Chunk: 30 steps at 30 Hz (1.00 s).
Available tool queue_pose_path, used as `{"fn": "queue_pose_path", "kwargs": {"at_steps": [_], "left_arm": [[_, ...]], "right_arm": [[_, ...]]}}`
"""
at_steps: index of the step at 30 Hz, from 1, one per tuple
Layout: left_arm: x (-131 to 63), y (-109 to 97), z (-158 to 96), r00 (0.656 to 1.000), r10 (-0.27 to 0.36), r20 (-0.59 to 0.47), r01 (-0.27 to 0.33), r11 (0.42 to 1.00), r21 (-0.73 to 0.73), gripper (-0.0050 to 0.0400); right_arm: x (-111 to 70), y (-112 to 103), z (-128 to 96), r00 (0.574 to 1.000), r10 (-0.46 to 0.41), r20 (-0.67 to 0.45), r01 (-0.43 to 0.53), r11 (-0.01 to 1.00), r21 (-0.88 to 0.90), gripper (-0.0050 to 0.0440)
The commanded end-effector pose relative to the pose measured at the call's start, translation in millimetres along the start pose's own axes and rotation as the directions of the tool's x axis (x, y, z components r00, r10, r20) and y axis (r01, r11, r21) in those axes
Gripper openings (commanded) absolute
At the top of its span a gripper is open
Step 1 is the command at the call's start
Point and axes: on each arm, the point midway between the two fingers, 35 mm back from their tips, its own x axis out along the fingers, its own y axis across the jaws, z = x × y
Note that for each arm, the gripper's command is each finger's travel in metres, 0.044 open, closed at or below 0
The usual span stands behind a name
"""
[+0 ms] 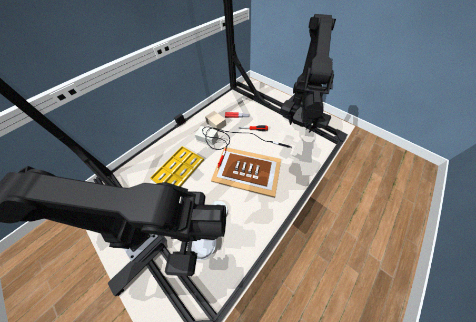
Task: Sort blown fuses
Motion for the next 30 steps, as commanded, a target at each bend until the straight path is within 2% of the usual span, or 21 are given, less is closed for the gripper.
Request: {"fn": "queue_pose_path", "kwargs": {"at_steps": [1,16,18,30], "left_arm": [[-5.1,4.5,-4.2,1.0,0.008,0.016,-0.007,0.999,-0.047,0.04],[-13.1,31.9,-28.1,1.0,0.012,0.017,-0.005,0.94,-0.34,0.04],[-13.1,31.9,-28.1,1.0,0.012,0.017,-0.005,0.94,-0.34,0.04],[-23.5,56.1,-44.2,0.999,0.024,0.031,-0.003,0.833,-0.554,0.04]], "right_arm": [[-4.7,0.0,4.6,1.0,0.002,0.016,-0.002,1.0,0.0,0.04],[-4.7,0.0,4.6,1.0,0.002,0.016,-0.002,1.0,0.0,0.04],[-4.7,0.0,4.6,1.0,0.002,0.016,-0.002,1.0,0.0,0.04],[-4.7,0.0,4.6,1.0,0.002,0.016,-0.002,1.0,0.0,0.04]]}}
